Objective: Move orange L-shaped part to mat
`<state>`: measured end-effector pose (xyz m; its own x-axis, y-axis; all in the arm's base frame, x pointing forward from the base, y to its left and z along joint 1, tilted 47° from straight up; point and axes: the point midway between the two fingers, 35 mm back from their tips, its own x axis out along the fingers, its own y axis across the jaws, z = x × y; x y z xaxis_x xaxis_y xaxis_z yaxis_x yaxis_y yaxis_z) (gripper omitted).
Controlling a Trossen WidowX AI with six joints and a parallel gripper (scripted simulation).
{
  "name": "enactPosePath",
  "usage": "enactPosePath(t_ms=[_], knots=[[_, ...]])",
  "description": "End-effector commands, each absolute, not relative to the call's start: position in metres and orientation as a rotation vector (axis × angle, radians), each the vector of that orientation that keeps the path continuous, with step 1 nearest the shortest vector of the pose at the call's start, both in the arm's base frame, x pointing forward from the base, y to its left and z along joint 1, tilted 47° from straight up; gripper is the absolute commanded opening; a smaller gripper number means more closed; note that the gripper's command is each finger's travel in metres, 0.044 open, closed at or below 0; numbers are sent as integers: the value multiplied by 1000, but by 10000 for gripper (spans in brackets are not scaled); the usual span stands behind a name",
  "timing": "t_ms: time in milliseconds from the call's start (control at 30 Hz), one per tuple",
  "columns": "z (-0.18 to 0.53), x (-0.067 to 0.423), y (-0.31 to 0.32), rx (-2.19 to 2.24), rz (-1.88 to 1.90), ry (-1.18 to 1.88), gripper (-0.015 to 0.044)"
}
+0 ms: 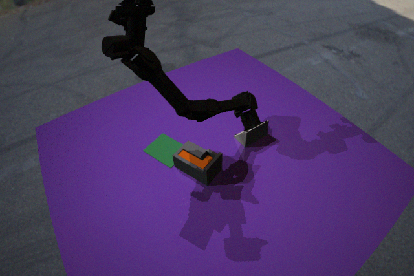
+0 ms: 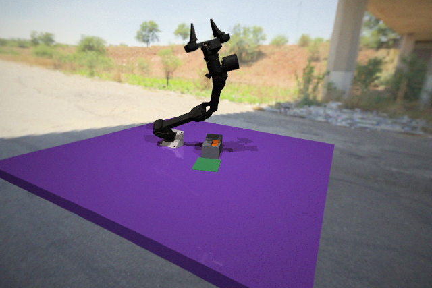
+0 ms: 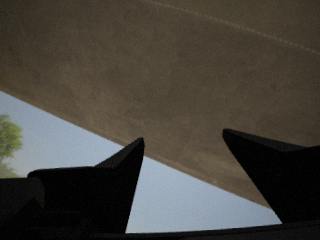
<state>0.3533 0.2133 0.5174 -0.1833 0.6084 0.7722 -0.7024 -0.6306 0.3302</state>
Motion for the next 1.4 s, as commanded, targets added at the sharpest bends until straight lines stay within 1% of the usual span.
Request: enactPosePath(t_ms=[0, 67, 200, 233, 267, 467, 600, 667, 800, 867, 1133, 1233, 1367], knots=[[520, 349, 215, 1187, 1932, -124, 374], [530, 327, 223, 1188, 1996, -124, 321], [543, 303, 222, 1226, 2067, -122, 216], [548, 291, 226, 1224, 2103, -119, 190], [552, 279, 225, 1227, 2139, -115, 180], [586, 199, 221, 1265, 2364, -181, 180], [606, 131, 208, 1252, 2581, -159, 180], [614, 101, 198, 1257, 2684, -115, 180], [625, 47, 163, 1293, 2848, -294, 180], [627, 24, 144, 1299, 2964, -256, 180], [626, -31, 68, 1337, 3309, -245, 180], [620, -55, 18, 1288, 3511, -272, 180], [607, -67, -40, 1204, 3739, -329, 180]])
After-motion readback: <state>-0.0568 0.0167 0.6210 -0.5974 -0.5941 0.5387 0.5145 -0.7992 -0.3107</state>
